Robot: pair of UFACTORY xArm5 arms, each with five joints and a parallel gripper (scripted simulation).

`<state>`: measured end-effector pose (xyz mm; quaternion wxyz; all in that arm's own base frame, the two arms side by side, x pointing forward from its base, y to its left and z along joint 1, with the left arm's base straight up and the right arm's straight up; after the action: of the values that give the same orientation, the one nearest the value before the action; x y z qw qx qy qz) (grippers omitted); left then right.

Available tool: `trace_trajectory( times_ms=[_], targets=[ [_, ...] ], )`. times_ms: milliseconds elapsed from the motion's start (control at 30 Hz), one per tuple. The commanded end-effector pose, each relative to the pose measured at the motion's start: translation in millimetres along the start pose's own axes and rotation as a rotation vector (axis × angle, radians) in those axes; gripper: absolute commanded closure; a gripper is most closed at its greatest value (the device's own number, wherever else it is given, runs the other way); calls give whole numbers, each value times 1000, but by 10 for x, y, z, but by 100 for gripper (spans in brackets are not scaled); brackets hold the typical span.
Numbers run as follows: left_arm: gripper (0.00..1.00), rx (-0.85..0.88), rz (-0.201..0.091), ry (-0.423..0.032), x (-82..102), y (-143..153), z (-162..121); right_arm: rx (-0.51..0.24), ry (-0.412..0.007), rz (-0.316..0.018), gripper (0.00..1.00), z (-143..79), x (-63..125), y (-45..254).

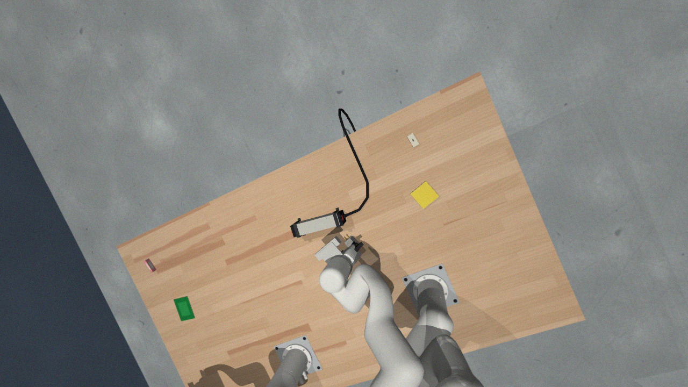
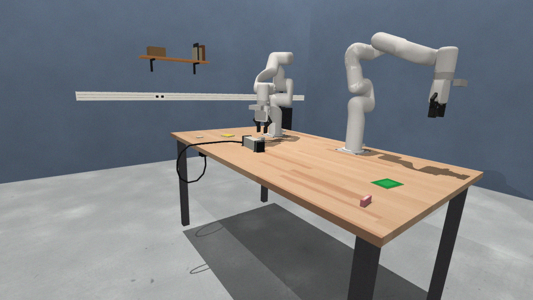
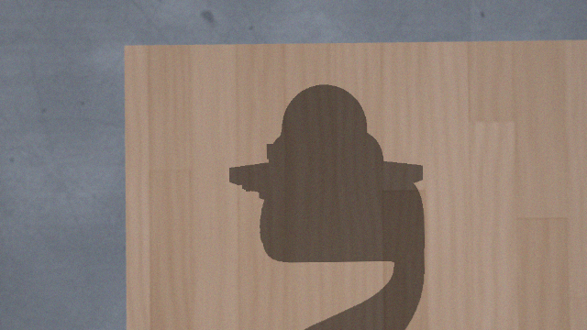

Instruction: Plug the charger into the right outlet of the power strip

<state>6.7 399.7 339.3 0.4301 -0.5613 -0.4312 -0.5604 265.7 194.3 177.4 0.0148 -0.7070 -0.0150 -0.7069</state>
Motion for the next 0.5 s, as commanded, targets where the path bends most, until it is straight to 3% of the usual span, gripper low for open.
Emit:
trace_trajectory(
  times_ms=[0, 467],
  targets=[
    [0, 0, 0, 2, 7, -1, 2, 0, 2, 1, 47, 6, -51, -4],
    [0, 0, 0, 2, 7, -1, 2, 0, 1, 1, 47, 9, -386, -5]
  ],
)
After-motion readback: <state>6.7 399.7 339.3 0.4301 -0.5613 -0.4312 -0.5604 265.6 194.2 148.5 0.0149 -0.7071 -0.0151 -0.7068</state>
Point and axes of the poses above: on each arm, the point where the finger pads meet when closed, its own x axis back along the fingers, its own y axis across the jaws, z = x × y, the point moved 9 cm from there along x, back along the fingers, and after that the axes turned 14 degrees about -x, right-handed, at the moved point
